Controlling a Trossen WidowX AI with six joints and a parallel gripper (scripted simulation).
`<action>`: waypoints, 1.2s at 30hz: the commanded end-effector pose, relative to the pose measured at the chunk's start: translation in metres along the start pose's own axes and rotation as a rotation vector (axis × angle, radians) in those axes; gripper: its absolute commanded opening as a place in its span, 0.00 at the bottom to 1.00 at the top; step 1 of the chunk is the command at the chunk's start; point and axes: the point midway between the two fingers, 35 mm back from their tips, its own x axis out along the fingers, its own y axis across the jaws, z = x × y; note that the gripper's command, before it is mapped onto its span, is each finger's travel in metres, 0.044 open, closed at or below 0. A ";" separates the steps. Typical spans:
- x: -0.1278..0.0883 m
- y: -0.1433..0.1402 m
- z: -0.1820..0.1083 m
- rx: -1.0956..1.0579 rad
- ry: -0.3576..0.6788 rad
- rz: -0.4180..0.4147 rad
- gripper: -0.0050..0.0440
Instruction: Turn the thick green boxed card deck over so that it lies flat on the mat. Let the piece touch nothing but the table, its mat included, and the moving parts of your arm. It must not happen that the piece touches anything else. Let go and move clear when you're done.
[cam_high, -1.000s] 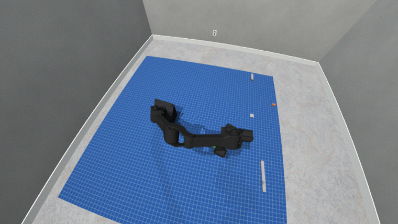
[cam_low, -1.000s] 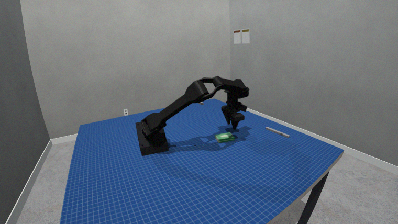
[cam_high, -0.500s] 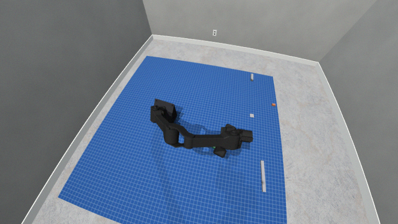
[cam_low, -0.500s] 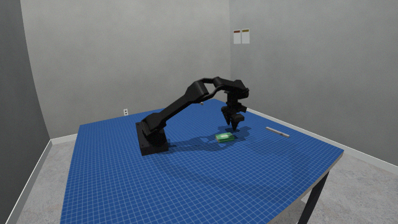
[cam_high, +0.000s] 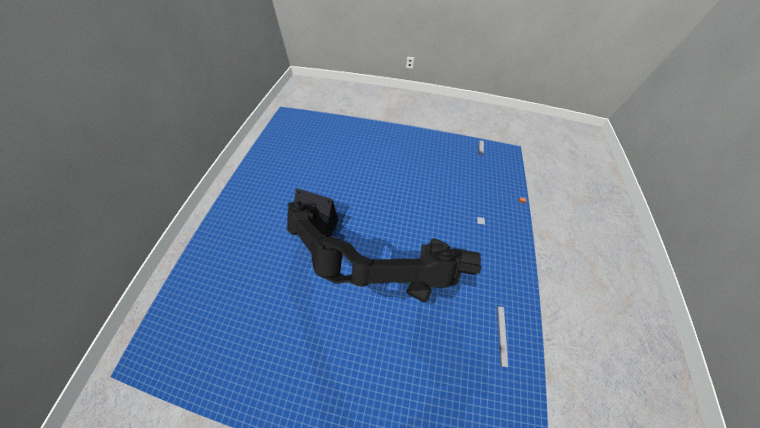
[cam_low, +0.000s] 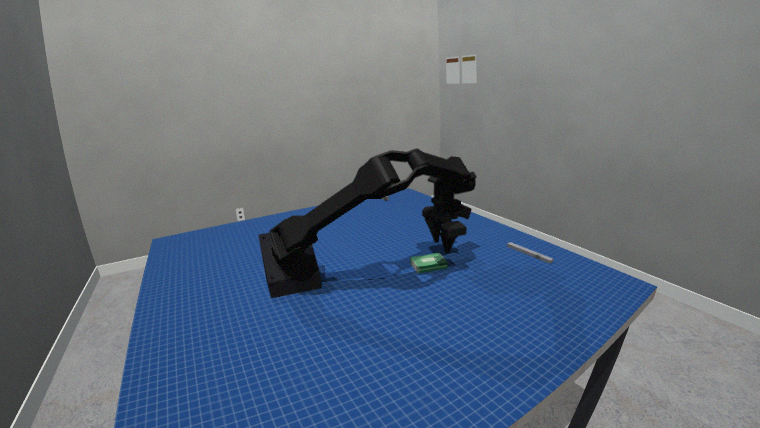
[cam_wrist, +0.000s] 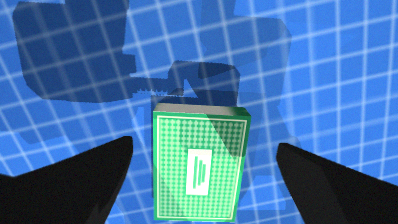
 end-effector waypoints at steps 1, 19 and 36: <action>0.002 -0.003 0.002 0.007 -0.011 -0.001 0.89; 0.018 -0.002 0.002 0.005 -0.009 -0.002 0.89; 0.017 -0.003 0.004 0.013 -0.017 0.001 0.89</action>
